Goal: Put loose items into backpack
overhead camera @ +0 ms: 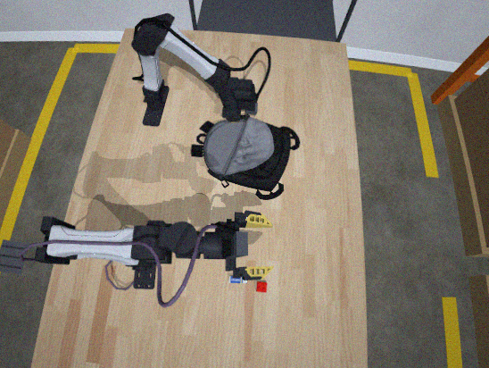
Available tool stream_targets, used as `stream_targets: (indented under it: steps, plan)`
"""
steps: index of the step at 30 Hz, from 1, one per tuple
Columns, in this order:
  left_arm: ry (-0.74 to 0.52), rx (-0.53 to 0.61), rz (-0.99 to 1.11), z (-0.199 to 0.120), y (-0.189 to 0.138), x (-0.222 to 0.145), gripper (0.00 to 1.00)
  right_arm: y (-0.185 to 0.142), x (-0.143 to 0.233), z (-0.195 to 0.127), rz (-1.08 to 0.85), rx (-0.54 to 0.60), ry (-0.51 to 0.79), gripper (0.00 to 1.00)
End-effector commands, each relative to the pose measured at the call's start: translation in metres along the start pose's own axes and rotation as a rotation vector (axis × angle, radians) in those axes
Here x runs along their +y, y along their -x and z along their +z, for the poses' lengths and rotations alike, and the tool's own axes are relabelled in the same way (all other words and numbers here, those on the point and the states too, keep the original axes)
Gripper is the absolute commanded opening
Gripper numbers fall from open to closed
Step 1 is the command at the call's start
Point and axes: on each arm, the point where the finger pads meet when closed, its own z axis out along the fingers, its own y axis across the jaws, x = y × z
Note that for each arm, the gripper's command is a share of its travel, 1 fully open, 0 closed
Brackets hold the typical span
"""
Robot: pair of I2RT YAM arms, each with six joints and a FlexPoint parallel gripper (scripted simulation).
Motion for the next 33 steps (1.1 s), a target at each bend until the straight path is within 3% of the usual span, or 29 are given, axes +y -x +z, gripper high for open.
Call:
stream_targets:
  steps: [1,2,4,18,19,22,24,33]
  plan:
    - [-0.019,0.056,0.024,0.007,-0.011,-0.016,0.11,0.006,0.0,-0.002,-0.001,-0.016,-0.001,0.9]
    - [-0.014,0.08,0.022,0.012,-0.021,-0.018,0.11,0.006,0.0,-0.002,-0.001,-0.016,-0.001,0.9]
    - [-0.021,0.048,0.024,0.006,-0.008,-0.027,0.11,0.006,0.0,-0.002,-0.001,-0.016,-0.001,0.9]
    - [-0.021,0.05,0.021,0.006,-0.008,-0.068,0.11,0.006,0.0,-0.002,-0.001,-0.016,-0.001,0.9]
    - [-0.01,0.083,0.024,0.012,-0.021,-0.067,0.11,0.006,0.0,-0.002,-0.001,-0.016,-0.001,0.9]
    - [-0.022,0.052,0.022,0.006,-0.008,-0.082,0.11,0.006,0.0,-0.002,-0.001,-0.016,-0.001,0.9]
    - [-0.008,0.086,0.024,0.013,-0.023,-0.078,0.11,0.006,0.0,-0.002,-0.001,-0.016,-0.001,0.9]
    - [-0.007,0.086,0.033,0.012,-0.027,-0.082,0.11,0.006,0.0,-0.002,-0.001,-0.016,-0.001,0.9]
